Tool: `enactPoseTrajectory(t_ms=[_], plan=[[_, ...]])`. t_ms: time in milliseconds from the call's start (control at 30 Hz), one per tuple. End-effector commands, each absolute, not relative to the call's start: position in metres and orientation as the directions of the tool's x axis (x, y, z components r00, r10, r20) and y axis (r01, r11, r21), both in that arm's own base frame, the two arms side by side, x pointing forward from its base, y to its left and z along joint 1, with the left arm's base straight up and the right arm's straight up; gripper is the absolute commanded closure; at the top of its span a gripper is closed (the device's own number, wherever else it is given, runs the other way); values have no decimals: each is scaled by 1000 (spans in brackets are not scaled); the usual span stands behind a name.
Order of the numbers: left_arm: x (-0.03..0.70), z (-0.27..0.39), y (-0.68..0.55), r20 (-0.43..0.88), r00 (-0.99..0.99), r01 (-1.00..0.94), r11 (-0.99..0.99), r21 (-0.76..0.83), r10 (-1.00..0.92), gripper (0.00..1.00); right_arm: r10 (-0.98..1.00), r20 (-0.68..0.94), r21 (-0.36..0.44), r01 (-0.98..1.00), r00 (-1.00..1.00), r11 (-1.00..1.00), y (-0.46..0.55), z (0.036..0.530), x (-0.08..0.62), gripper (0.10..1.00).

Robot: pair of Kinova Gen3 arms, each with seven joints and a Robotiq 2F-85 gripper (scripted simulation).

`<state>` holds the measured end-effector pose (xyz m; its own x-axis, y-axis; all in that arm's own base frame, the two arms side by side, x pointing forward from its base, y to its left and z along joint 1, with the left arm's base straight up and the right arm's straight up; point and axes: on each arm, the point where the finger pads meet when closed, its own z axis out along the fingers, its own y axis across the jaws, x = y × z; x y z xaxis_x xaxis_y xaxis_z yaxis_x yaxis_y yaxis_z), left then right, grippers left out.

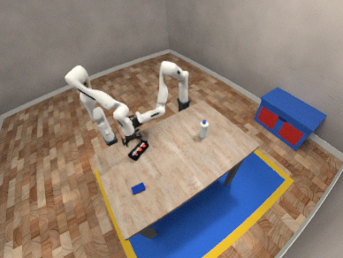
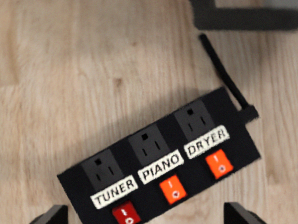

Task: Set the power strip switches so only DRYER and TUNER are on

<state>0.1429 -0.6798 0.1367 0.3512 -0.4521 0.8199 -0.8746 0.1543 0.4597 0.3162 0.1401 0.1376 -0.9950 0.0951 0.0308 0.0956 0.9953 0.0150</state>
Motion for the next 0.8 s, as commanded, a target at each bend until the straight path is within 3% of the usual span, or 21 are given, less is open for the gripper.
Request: enactPoseTrajectory(t_ms=[0, 267, 767], plan=[[143, 138, -680, 821, 350, -875, 155, 459, -450, 1, 236, 31, 8, 236, -971, 972, 142, 132, 315, 99], [143, 138, -680, 821, 350, -875, 155, 459, -450, 1, 521, 25, 0, 521, -853, 854, 135, 126, 320, 99], [143, 138, -680, 821, 350, -875, 155, 459, -450, 1, 804, 12, -2, 804, -595, 595, 126, 120, 327, 99]])
